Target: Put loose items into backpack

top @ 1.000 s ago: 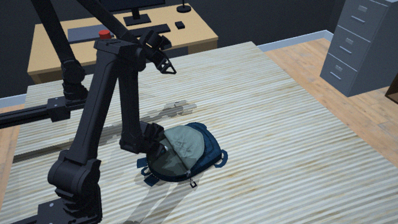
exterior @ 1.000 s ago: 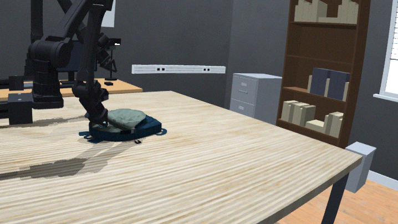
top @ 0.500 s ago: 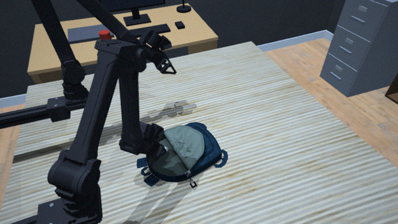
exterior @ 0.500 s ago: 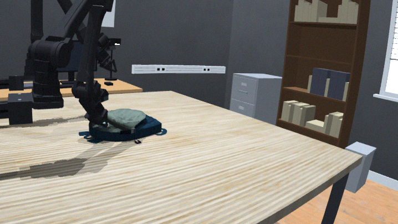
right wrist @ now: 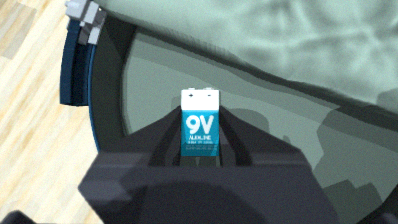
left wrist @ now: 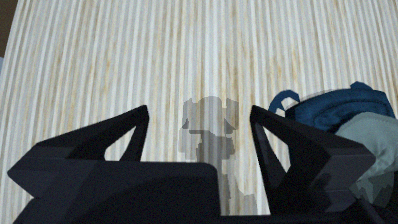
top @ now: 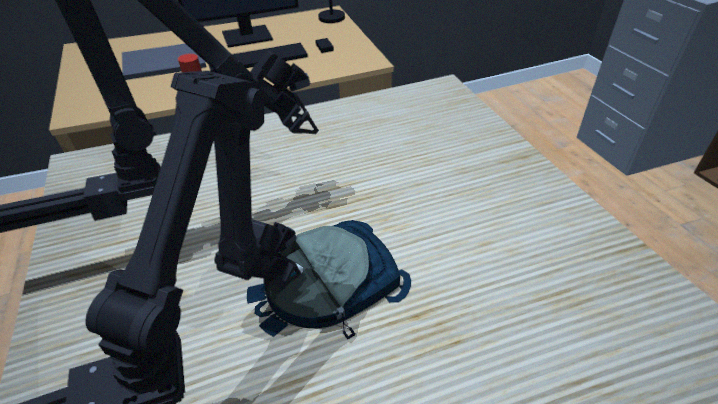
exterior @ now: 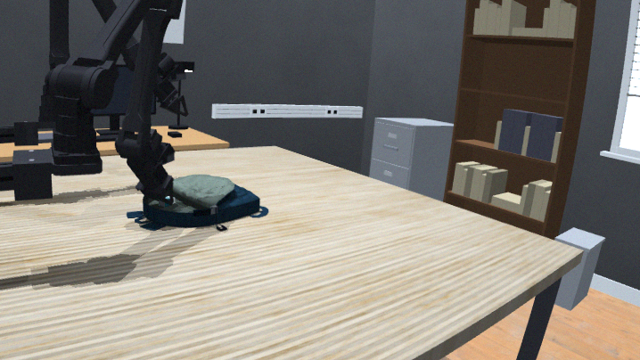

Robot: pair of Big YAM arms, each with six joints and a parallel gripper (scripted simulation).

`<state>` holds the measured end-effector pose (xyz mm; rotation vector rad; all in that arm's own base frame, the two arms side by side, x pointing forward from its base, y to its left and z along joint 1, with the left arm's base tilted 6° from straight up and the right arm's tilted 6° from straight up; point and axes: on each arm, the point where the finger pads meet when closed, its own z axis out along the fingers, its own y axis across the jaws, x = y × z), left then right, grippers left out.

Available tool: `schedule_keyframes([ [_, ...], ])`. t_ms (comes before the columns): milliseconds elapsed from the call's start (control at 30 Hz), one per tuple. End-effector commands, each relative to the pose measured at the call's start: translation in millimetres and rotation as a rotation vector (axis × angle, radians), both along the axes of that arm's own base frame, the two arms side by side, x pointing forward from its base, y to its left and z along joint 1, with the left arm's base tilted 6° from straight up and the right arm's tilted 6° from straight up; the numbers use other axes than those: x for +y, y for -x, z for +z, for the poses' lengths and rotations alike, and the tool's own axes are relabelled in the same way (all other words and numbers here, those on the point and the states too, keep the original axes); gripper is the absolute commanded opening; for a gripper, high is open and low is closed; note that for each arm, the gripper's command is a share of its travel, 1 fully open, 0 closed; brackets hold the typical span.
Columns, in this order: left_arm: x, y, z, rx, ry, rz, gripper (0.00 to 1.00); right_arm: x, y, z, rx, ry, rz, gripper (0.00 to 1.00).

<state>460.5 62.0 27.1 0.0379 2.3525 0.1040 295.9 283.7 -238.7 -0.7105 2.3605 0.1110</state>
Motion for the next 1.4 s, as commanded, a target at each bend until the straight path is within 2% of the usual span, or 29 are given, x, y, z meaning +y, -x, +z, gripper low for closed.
schedule_keyframes([
  [0,0.3,-12.1,11.9,-0.033,-0.005,-0.005,0.9,-5.1,-0.7,-9.2,0.003,0.011,0.0,0.2],
  [1367,0.3,-12.1,11.9,-0.033,-0.005,-0.005,0.9,-8.1,10.8,-9.9,0.013,0.016,0.005,0.2],
])
